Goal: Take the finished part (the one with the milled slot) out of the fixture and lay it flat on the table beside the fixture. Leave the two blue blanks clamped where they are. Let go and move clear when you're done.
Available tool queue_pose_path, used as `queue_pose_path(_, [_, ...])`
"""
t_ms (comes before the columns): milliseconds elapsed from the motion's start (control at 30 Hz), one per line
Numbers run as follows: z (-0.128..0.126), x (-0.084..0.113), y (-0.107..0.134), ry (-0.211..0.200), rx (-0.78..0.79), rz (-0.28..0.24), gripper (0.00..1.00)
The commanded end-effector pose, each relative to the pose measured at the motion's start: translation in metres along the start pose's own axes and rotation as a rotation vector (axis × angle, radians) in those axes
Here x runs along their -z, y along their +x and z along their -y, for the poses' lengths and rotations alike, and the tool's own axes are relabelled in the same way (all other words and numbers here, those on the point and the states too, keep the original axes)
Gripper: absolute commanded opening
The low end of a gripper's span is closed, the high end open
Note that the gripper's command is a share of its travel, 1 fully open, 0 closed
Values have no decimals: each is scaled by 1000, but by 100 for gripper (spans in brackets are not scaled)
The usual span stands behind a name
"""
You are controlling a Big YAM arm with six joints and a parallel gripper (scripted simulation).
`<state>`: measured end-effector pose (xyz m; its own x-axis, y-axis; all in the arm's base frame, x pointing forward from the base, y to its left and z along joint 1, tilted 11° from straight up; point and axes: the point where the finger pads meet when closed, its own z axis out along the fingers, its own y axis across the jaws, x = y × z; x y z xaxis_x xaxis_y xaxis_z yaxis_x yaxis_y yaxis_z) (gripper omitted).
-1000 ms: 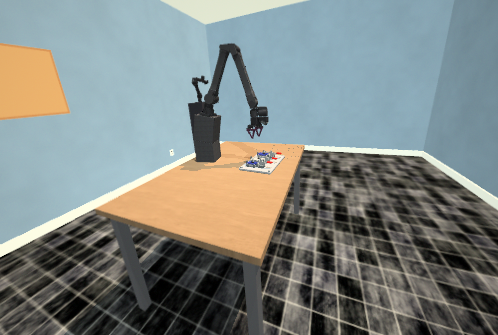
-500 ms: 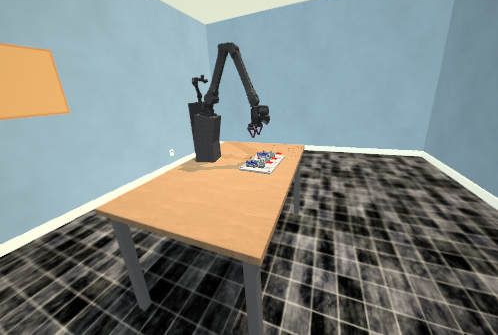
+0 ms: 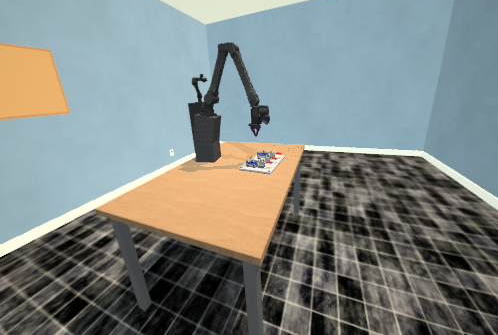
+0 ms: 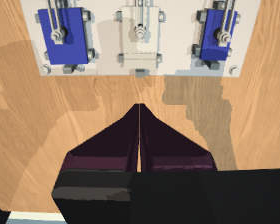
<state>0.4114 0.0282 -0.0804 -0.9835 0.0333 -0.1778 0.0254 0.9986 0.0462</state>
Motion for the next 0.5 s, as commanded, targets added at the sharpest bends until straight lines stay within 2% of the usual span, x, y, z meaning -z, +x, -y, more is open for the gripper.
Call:
queue_pose_path(0, [1,-4,-5,-1,3,1,0])
queue_pose_path(467, [4,-4,-9,-1,-3,7,0])
